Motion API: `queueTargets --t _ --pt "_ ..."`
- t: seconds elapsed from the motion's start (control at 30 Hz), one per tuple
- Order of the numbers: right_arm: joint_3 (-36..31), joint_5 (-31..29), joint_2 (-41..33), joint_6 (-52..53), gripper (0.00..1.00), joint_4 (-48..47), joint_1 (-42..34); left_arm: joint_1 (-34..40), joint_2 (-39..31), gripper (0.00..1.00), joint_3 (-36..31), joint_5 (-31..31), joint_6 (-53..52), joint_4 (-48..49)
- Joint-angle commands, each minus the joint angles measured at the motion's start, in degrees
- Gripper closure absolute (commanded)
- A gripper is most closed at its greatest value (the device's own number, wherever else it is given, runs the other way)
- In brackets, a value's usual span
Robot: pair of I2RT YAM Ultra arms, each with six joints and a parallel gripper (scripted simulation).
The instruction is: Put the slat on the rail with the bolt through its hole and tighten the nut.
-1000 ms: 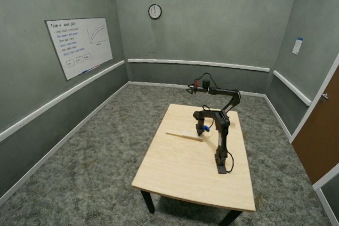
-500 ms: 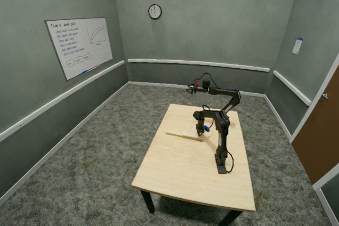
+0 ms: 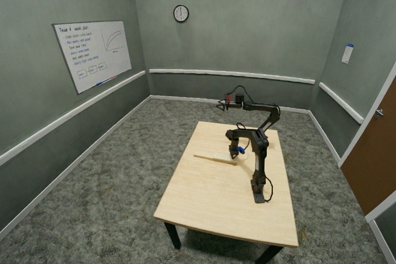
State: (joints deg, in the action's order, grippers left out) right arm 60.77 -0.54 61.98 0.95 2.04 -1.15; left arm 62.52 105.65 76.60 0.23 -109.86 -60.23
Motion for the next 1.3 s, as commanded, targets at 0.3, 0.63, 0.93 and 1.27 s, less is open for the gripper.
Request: queueTargets --t 0.3,0.63,0.93,1.27 --pt "7.07 0.22 7.29 4.66 0.00 8.86 -4.55 -0.01 -0.34 0.66 0.25 0.01 0.00 0.04" --pt "12.80 0.37 14.19 8.69 0.00 16.88 -8.60 -0.01 -0.34 0.66 0.25 0.01 0.00 0.04" --pt "16.93 0.35 19.11 11.52 0.00 22.63 -11.41 -0.01 -0.34 0.66 0.25 0.01 0.00 0.04" --pt "21.57 0.45 24.69 14.77 0.00 29.11 -14.65 -0.01 -0.34 0.66 0.25 0.01 0.00 0.04"
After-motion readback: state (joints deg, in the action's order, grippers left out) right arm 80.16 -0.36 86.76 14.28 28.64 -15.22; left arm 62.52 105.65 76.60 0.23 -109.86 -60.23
